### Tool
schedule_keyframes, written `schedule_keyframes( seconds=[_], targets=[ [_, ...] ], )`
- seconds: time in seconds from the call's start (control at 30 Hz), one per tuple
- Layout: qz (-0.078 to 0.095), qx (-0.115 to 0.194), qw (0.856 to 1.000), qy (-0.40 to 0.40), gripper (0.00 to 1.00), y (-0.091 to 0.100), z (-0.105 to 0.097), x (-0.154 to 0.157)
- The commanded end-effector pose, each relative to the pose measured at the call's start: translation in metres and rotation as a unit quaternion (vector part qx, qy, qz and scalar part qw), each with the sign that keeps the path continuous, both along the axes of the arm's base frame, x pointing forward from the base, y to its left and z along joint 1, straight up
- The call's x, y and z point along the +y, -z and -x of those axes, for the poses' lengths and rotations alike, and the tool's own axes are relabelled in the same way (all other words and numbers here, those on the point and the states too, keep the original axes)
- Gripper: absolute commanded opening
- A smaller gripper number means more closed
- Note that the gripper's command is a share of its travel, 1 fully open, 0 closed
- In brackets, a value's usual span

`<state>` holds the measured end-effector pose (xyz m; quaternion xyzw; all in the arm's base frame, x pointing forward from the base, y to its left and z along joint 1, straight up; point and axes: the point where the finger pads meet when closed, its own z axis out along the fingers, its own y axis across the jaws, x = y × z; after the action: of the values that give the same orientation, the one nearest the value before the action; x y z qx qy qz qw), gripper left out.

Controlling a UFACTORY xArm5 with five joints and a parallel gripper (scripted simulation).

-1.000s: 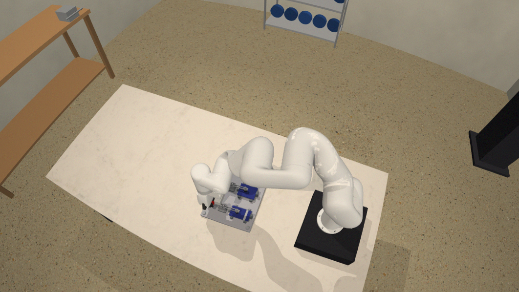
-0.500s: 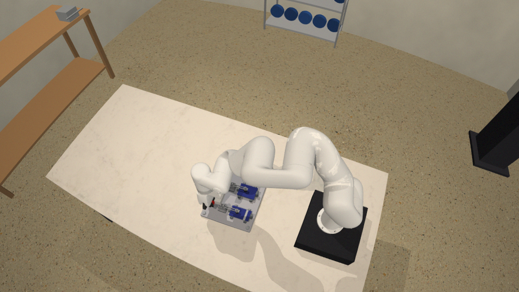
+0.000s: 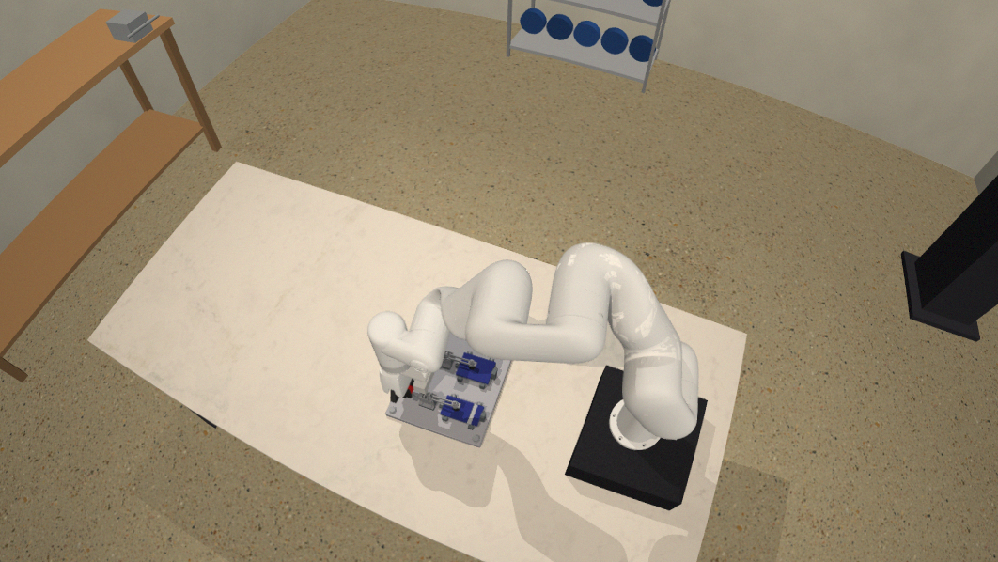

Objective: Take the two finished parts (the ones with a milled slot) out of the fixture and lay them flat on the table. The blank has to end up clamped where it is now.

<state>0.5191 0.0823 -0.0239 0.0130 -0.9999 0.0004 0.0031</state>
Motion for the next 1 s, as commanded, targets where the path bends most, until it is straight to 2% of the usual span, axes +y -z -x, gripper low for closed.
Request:
schedule_keyframes(
  seconds=[0.0, 0.97],
  targets=[
    [0.0, -0.002, 1.0, 0.0, 0.0, -0.005, 0.001, 0.0],
    [0.0, -0.002, 1.0, 0.0, 0.0, -0.019, 0.018, 0.0]
  ],
)
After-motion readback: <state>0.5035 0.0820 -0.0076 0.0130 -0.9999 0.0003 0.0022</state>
